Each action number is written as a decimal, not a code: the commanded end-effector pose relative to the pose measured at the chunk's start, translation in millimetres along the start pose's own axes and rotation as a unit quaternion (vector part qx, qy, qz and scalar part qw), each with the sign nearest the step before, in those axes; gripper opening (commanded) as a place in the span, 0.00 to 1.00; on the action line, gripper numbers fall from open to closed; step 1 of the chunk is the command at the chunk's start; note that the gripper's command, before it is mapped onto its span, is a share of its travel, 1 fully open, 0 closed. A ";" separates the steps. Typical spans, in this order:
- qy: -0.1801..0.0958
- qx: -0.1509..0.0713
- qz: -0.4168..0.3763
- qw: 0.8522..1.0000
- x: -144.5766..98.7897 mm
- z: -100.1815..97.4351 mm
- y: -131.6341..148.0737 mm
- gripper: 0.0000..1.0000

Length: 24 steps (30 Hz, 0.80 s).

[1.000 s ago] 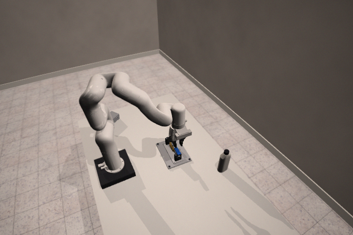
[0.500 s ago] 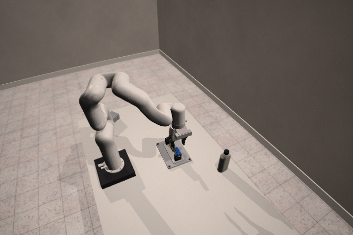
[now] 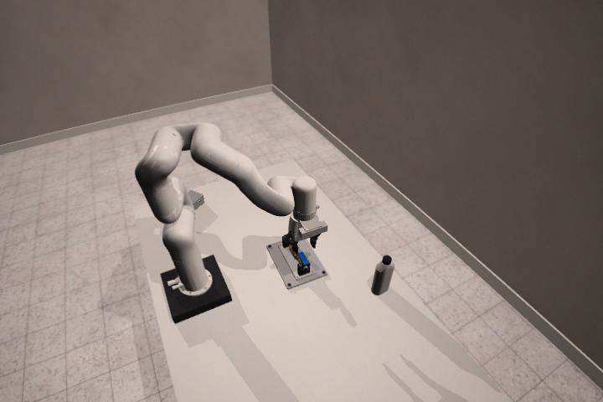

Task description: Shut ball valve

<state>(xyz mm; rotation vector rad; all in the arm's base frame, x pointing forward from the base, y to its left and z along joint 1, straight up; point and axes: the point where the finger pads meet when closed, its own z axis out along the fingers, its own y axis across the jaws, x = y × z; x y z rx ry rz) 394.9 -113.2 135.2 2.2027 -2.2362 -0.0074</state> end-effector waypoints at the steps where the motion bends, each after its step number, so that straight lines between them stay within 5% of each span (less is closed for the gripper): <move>1: 0.001 0.002 0.000 1.000 0.3 -1.4 -1.2 0.69; 24: 0.001 0.002 0.000 1.000 0.3 15.4 -1.5 0.69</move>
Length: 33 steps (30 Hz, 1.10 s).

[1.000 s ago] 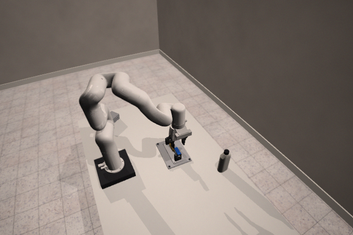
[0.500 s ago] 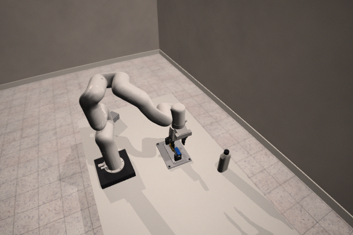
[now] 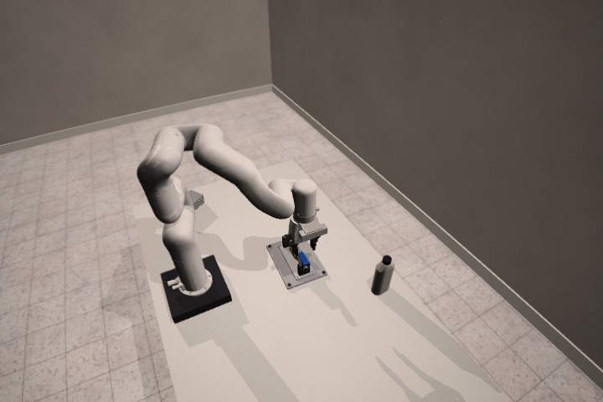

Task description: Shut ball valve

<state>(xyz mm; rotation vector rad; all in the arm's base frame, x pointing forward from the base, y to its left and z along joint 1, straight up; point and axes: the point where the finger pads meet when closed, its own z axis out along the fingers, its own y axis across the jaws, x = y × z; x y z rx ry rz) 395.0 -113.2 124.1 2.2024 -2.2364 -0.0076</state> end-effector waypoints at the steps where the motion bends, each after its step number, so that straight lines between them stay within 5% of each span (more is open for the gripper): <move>1: 0.001 0.002 0.000 1.000 0.3 6.0 -1.4 0.69; 33: 0.001 0.002 0.000 1.000 0.3 44.4 -2.2 0.69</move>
